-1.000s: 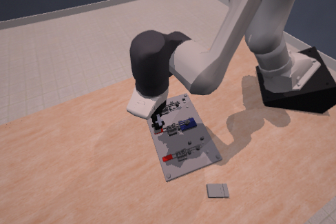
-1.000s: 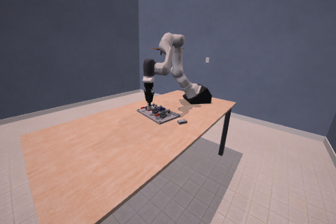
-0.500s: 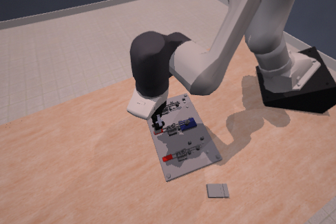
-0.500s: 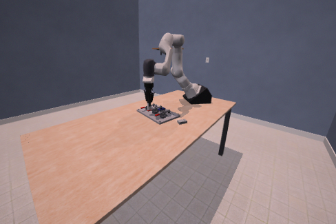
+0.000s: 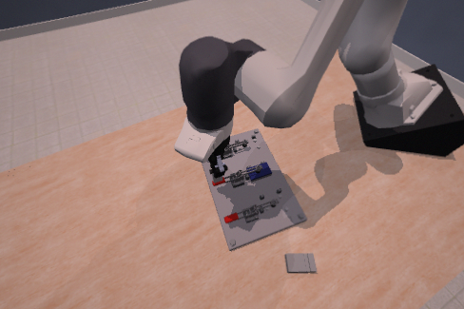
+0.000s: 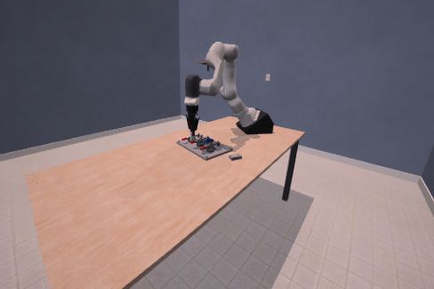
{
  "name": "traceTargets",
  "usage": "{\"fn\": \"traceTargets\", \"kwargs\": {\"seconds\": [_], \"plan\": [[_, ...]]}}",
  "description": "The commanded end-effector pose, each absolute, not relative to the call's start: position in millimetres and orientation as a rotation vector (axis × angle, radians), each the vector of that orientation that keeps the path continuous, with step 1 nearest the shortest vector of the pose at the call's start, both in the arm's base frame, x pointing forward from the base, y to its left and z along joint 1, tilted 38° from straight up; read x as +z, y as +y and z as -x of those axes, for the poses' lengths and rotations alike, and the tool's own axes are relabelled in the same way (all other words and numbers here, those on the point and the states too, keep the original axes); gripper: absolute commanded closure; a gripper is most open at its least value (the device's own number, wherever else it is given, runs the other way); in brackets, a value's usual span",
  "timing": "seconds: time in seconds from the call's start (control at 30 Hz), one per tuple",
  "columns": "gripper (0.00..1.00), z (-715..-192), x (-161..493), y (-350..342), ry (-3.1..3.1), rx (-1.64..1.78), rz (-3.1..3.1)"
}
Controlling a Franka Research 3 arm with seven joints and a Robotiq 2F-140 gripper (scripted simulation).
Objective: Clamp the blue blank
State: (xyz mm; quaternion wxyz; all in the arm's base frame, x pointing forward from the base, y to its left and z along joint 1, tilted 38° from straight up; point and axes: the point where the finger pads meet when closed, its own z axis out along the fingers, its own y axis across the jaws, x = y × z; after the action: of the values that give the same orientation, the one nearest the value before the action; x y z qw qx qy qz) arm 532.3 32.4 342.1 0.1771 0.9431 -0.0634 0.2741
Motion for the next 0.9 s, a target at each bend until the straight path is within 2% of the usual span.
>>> {"fn": "traceTargets", "kwargs": {"seconds": [0.0,0.77,0.8,0.87], "plan": [[1.00,-526,350,37,-0.176,0.768,-2.671],[1.00,-502,389,55,-0.176,0.768,-2.671],[0.00,-502,389,55,-0.176,0.768,-2.671],[0.00,-502,389,55,-0.176,0.768,-2.671]]}}
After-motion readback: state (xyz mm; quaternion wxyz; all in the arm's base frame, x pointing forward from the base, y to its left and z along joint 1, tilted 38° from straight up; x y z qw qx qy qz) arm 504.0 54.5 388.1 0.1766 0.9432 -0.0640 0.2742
